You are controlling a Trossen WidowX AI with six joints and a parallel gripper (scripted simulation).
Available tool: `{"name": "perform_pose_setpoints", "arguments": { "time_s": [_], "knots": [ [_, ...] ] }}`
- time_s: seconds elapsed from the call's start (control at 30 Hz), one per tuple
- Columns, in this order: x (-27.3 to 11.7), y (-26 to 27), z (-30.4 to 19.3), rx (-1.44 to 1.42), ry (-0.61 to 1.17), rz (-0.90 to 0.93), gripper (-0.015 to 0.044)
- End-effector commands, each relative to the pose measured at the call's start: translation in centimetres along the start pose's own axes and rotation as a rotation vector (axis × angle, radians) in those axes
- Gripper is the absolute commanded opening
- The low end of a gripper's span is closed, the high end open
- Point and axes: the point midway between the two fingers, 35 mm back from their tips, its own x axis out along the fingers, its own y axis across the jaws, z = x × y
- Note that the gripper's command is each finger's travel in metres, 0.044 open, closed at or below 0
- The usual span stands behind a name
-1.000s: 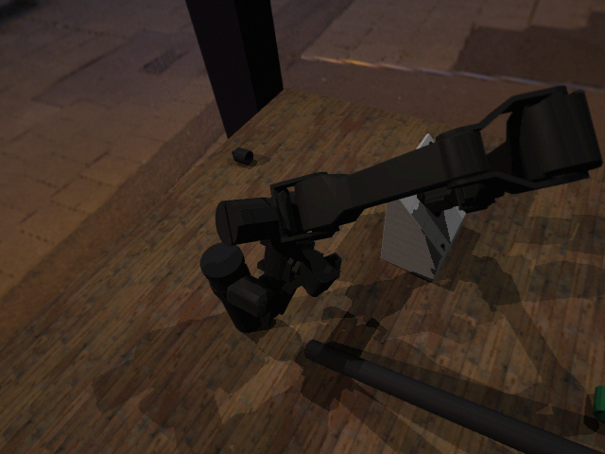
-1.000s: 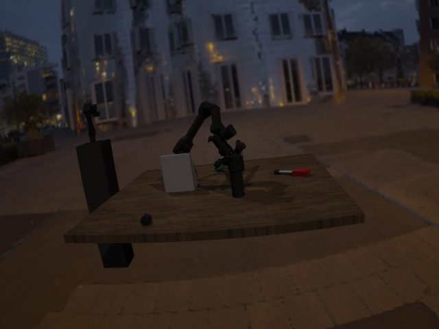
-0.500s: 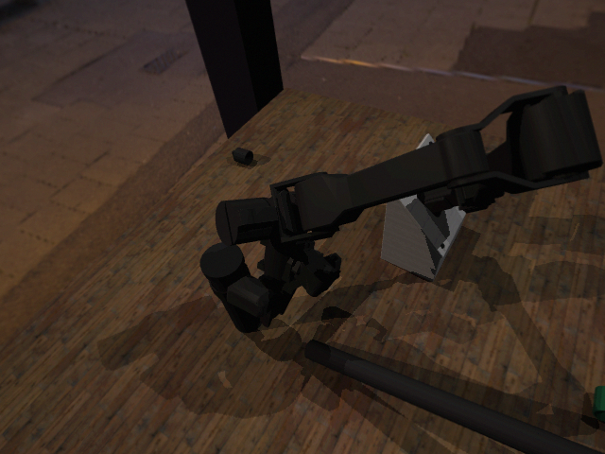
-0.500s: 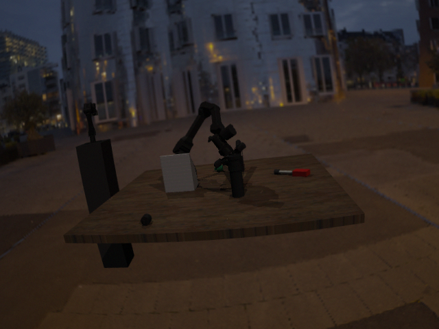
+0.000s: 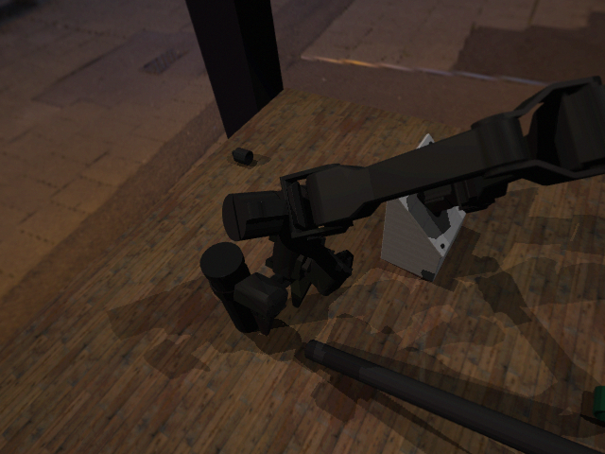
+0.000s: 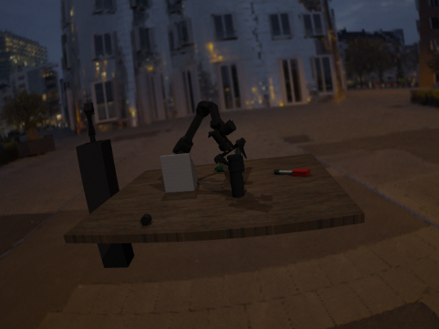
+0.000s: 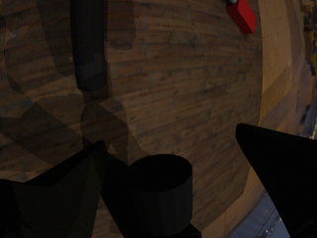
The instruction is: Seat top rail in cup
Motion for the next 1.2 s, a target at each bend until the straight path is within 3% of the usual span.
{"name": "perform_pose_setpoints", "arguments": {
  "time_s": [0.0, 0.27, 0.63, 0.87, 1.17],
  "knots": [
    [-1.1, -0.6, 1.3, -0.006, 0.003, 0.0, 0.044],
    [-1.7, -1.1, 2.0, 0.064, 0.001, -0.002, 0.044],
    [-8.1, -3.7, 10.3, 1.161, -0.01, 0.011, 0.044],
    [-10.1, -3.8, 13.3, 1.504, -0.011, 0.018, 0.044],
    [-10.3, -3.8, 13.5, 1.534, -0.011, 0.018, 0.044]
  ]
}}
